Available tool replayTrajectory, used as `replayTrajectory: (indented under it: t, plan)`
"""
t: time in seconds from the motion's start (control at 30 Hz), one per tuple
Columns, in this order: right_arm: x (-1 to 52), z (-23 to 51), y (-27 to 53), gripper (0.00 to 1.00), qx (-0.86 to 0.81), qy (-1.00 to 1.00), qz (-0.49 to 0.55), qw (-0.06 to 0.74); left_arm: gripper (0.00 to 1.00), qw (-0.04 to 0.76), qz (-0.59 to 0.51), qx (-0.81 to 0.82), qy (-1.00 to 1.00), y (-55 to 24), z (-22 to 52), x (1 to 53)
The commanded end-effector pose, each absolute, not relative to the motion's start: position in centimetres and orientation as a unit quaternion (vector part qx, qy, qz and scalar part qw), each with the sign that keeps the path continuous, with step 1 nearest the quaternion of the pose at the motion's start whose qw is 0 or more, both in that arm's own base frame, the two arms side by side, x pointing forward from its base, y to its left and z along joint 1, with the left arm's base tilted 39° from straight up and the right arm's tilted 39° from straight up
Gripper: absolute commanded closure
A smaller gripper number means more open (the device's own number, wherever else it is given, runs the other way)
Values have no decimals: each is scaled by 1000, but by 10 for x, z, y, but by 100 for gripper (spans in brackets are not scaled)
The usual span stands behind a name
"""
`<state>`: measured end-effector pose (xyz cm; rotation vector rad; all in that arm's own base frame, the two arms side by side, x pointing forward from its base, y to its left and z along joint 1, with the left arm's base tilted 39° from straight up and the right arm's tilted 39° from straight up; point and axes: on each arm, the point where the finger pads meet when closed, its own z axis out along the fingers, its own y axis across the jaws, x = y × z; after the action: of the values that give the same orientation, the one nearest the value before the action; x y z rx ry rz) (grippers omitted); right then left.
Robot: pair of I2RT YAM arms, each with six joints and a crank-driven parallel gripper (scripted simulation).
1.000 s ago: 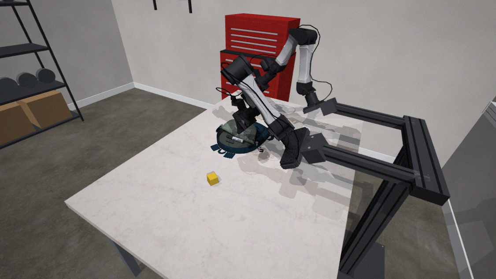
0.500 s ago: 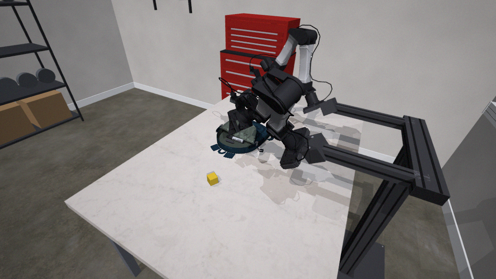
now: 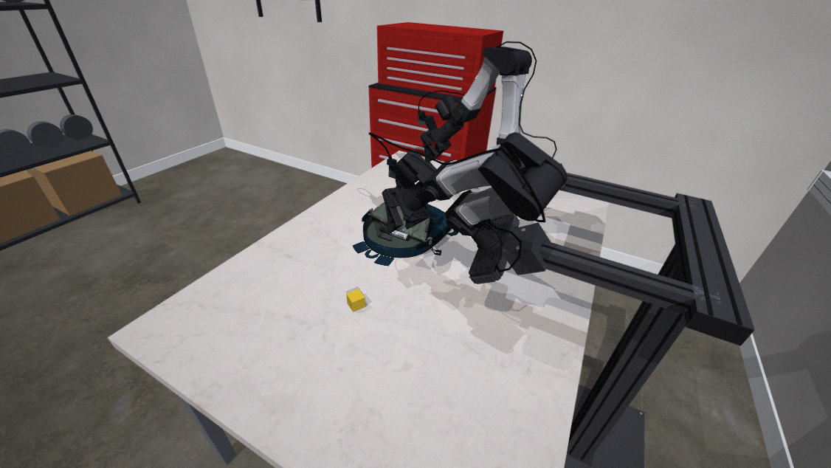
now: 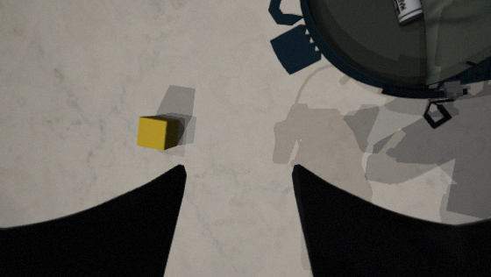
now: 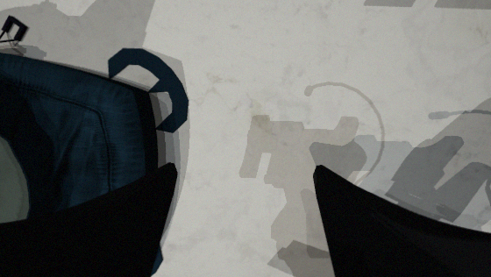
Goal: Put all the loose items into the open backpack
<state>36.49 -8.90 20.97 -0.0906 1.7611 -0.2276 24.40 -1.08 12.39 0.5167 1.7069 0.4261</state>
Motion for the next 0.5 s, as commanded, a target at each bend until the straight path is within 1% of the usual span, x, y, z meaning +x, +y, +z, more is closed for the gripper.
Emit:
replayTrajectory:
  t: [0.0, 0.2, 0.23, 0.47]
  plan:
    - [366, 216, -88, 10, -42, 763, -101, 637, 27, 577, 108, 286, 757, -20, 119, 237]
    - [366, 216, -88, 10, -42, 763, -101, 637, 27, 582, 112, 288, 752, -26, 119, 240]
    - [366, 216, -88, 10, -42, 763, -101, 637, 27, 592, 115, 290, 744, -17, 123, 249]
    - [366, 216, -88, 10, -42, 763, -101, 637, 27, 586, 118, 293, 746, 43, 111, 288]
